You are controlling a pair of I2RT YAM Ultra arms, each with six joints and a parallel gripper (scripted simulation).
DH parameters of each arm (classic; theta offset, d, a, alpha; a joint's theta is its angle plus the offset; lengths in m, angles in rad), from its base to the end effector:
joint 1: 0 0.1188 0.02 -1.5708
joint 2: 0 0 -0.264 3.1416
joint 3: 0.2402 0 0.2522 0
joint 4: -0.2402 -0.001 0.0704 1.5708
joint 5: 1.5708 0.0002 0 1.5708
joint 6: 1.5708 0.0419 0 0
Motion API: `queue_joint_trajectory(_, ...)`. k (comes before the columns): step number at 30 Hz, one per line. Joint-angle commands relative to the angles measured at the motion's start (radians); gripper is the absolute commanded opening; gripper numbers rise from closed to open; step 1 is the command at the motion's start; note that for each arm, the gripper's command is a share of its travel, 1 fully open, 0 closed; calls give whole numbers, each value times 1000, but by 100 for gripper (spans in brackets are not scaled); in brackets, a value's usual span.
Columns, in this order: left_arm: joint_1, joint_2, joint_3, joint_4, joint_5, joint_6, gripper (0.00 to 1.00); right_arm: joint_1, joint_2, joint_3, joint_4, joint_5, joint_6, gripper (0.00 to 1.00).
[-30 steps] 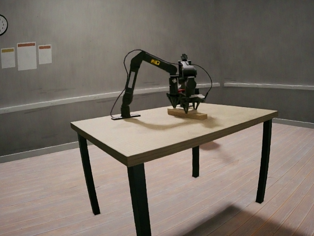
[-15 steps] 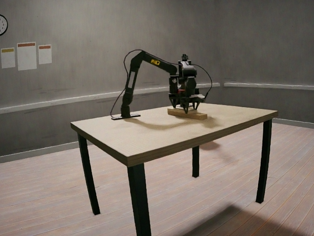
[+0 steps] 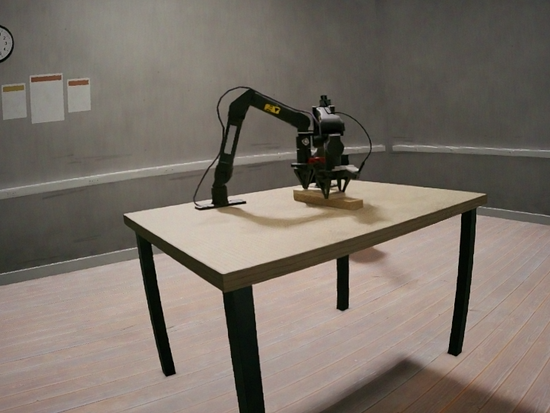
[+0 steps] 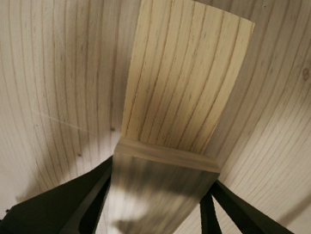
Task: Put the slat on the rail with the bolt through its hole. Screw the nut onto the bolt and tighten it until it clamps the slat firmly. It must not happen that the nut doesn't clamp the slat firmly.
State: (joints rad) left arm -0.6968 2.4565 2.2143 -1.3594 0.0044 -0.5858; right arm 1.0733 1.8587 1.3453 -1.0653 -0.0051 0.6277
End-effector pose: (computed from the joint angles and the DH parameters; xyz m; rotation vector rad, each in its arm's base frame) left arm 0.3632 -0.3029 0.1731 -0.1727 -3.1094 -0.0232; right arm 0.1596 0.2965 0.1916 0.6921 -3.0551 0.0040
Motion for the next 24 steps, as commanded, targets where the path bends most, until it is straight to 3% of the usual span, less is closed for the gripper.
queue_joint_trajectory(1,0,-10,5,1,0,0,72,-10,-8,1,8,0,213,11)
queue_joint_trajectory(3,0,-10,5,1,0,0,72,-10,-8,1,8,0,213,11)
queue_joint_trajectory(24,0,-10,5,1,0,0,72,-10,-9,-1,10,-1,971,11)
